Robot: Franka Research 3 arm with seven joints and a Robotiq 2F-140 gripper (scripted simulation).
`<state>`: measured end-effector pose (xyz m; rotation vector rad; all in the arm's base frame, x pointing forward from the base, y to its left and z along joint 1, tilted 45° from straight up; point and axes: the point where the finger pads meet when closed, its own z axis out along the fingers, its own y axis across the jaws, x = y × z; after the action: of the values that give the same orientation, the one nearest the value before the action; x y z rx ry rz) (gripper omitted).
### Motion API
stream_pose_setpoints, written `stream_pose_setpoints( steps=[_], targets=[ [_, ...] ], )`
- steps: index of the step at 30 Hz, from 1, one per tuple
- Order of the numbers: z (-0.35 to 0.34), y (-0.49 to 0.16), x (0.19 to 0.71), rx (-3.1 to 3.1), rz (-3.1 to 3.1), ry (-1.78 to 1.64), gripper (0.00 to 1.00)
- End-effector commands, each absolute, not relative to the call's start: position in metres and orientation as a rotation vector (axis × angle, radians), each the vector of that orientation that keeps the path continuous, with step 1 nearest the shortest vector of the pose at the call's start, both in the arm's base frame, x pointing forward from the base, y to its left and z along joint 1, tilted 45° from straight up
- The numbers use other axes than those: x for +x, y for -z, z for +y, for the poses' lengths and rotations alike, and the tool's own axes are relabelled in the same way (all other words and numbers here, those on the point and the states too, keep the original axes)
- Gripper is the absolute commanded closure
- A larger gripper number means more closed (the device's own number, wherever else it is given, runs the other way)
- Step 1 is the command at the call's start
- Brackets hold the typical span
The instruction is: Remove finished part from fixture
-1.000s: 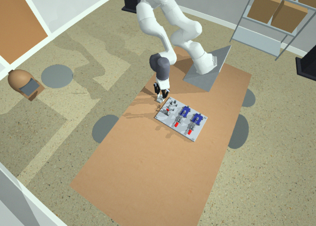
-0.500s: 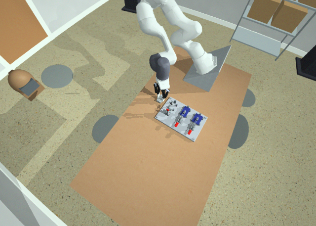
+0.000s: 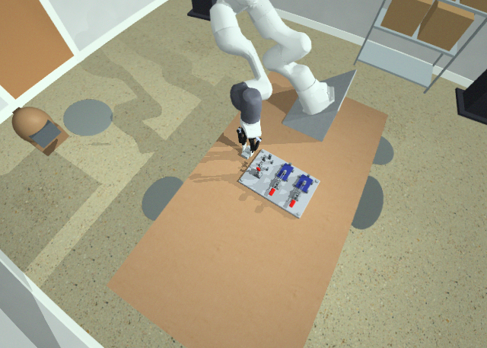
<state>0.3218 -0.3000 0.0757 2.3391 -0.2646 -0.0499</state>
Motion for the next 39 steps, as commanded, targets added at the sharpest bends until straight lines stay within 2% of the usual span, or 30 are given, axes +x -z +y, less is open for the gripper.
stream_pose_setpoints(
  steps=[1, 39],
  targets=[
    [-0.3008, -0.0753, 0.3221, 2.338, -0.277, 0.043, 1.00],
    [-0.3053, -0.0685, 0.3219, 2.338, -0.277, 0.043, 1.00]
  ],
)
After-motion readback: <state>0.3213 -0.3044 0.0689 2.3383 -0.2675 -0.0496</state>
